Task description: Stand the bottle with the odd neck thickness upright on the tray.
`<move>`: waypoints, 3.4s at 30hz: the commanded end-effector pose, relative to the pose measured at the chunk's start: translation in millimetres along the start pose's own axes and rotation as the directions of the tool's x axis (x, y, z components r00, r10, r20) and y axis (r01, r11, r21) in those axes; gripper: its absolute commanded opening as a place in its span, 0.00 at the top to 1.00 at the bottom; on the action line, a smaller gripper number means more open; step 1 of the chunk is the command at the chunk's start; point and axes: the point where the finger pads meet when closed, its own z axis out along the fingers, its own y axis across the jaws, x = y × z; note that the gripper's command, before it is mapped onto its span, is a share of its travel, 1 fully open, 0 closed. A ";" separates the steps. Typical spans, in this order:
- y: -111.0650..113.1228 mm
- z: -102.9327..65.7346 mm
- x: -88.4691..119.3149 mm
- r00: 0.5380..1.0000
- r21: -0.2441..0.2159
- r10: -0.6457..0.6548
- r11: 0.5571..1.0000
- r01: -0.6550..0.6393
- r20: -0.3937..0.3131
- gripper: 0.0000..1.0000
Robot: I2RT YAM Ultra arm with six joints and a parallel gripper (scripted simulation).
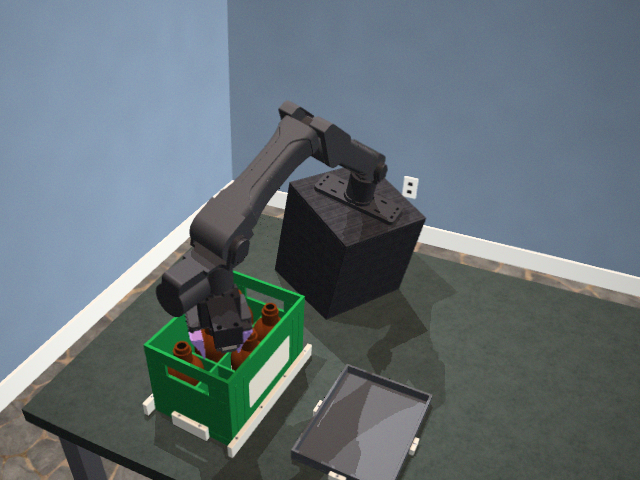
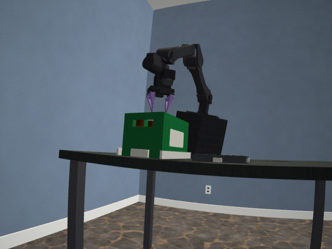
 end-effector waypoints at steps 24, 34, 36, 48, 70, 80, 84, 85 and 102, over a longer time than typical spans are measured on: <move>0.0 15.0 -3.7 1.000 0.008 0.004 1.000 -0.004 0.019 0.39; -0.7 19.4 -5.1 1.000 0.015 0.002 1.000 -0.003 0.024 0.39; 0.7 31.0 -1.1 1.000 0.001 0.007 1.000 -0.007 0.012 0.39; 1.8 41.5 1.0 1.000 -0.005 0.009 1.000 -0.009 0.006 0.39; 1.6 39.6 -1.2 1.000 0.000 0.005 1.000 -0.005 0.011 0.39; 1.6 39.6 -1.2 1.000 0.000 0.005 1.000 -0.005 0.011 0.39; 1.6 39.6 -1.2 1.000 0.000 0.005 1.000 -0.005 0.011 0.39; 1.6 39.6 -1.2 1.000 0.000 0.005 1.000 -0.005 0.011 0.39; 1.6 39.6 -1.2 1.000 0.000 0.005 1.000 -0.005 0.011 0.39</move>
